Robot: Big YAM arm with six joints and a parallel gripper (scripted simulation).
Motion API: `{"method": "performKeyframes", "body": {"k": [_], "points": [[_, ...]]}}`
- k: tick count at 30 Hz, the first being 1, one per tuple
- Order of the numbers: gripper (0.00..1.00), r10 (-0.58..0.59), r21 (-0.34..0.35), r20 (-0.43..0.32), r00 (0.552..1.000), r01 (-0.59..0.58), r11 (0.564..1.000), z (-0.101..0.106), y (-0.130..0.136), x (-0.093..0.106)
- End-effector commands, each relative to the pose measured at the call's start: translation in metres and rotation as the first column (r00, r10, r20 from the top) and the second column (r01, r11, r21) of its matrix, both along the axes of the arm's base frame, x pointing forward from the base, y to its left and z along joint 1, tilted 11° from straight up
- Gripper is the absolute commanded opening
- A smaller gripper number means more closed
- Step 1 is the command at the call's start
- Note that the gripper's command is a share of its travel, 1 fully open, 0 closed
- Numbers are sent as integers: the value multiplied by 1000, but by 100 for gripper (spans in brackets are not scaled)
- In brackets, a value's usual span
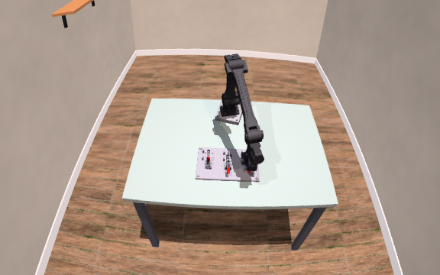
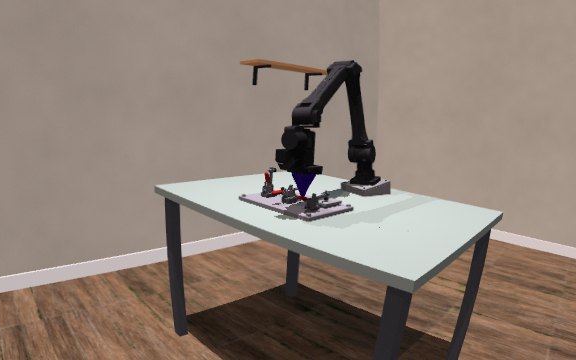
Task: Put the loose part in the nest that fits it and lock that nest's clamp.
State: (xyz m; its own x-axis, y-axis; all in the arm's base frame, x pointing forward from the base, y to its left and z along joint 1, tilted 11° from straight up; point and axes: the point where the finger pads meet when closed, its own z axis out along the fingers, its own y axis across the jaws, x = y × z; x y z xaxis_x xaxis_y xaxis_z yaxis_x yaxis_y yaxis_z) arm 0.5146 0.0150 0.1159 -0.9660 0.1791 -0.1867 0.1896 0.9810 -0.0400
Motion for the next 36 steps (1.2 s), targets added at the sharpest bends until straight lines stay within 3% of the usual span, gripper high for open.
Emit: {"method": "performKeyframes", "body": {"k": [1,36], "points": [[0,6,-4,-11,1000,-6,1000,-11,0,1],[0,6,-4,-9,1000,-6,1000,-11,0,2]]}}
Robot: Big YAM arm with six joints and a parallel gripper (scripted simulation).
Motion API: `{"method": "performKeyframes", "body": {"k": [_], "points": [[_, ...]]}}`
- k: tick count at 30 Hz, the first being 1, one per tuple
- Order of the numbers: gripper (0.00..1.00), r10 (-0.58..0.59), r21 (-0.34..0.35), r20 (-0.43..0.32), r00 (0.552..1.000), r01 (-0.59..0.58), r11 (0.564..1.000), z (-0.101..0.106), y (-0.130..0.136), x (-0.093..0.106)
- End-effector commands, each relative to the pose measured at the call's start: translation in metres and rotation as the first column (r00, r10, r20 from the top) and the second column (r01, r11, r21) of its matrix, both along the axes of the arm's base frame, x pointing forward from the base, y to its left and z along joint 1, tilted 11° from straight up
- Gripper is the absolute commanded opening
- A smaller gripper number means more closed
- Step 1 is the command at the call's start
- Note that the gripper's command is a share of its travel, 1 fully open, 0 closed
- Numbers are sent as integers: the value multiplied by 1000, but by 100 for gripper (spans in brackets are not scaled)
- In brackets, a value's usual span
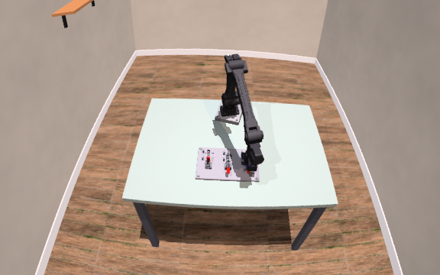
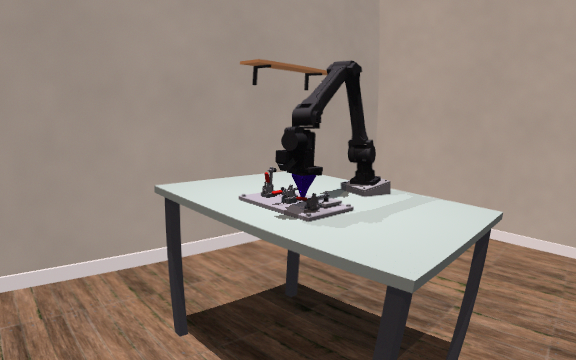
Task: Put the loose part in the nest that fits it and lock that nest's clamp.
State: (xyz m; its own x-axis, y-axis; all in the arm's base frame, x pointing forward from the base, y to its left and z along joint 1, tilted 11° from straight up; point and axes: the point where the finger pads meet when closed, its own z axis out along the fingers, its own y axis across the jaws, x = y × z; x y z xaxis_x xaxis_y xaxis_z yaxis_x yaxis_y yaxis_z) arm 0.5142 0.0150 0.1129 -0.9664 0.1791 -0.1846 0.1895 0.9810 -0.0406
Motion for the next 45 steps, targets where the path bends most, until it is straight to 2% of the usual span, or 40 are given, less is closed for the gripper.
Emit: {"method": "performKeyframes", "body": {"k": [1,45], "points": [[0,6,-4,-7,1000,-6,1000,-8,0,3],[0,6,-4,-7,1000,-6,1000,-12,-2,3]]}}
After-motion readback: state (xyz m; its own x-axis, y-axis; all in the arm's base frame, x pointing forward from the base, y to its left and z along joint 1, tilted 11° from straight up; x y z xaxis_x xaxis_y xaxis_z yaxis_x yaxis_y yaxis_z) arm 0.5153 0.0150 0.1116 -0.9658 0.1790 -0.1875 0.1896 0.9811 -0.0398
